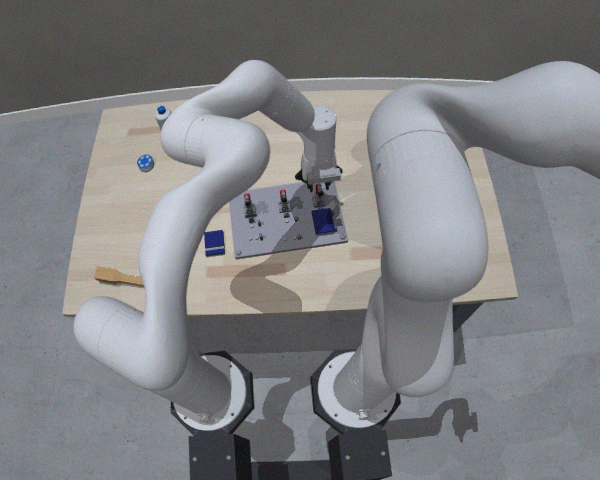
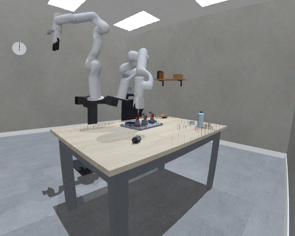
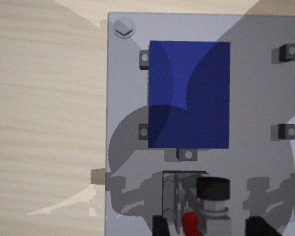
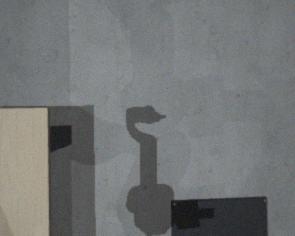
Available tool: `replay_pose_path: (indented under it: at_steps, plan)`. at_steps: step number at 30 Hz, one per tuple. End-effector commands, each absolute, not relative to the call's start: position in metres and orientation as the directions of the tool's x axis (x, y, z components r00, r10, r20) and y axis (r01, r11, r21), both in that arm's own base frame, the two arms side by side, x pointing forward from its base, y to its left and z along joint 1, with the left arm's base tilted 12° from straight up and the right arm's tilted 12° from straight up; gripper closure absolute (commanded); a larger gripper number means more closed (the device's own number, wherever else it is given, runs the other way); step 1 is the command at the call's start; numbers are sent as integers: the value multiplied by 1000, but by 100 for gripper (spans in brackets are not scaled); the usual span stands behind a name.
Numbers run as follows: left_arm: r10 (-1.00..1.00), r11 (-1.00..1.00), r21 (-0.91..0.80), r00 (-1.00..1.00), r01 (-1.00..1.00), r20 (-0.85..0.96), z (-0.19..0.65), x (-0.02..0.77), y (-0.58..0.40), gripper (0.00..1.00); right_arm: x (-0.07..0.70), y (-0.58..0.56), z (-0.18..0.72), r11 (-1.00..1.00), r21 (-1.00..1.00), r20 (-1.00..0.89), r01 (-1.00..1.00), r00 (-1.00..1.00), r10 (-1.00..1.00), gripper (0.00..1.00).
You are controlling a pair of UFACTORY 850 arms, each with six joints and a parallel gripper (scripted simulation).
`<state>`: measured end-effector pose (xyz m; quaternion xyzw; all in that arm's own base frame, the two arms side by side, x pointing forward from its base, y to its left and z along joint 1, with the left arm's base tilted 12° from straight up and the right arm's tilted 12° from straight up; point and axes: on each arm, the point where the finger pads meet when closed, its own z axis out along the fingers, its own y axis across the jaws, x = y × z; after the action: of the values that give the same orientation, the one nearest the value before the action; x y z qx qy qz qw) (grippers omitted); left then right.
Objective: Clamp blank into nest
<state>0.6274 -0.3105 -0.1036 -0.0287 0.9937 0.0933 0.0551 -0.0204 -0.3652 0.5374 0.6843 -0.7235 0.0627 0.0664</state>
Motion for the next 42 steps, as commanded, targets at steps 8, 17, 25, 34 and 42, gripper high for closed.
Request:
replay_pose_path:
  at_steps: [8,17,25,34,42]
  plan:
    - [-47,981,181,-992,-68,-117,-103,629,-311,52,-20,-365,538,56,0,184,-998,-55,-981,0]
    - [-47,981,181,-992,-68,-117,-107,629,-310,52,-20,-365,538,56,0,184,-998,-55,-981,0]
    - [-47,981,181,-992,-68,-117,-123,631,-307,52,-20,-365,538,56,0,184,-998,-55,-981,0]
    - [-47,981,181,-992,-68,-117,-130,632,-306,52,-20,-365,538,56,0,184,-998,-55,-981,0]
    - [-47,981,181,-992,-68,-117,-131,632,-306,52,-20,-365,538,56,0,184,-998,-55,-981,0]
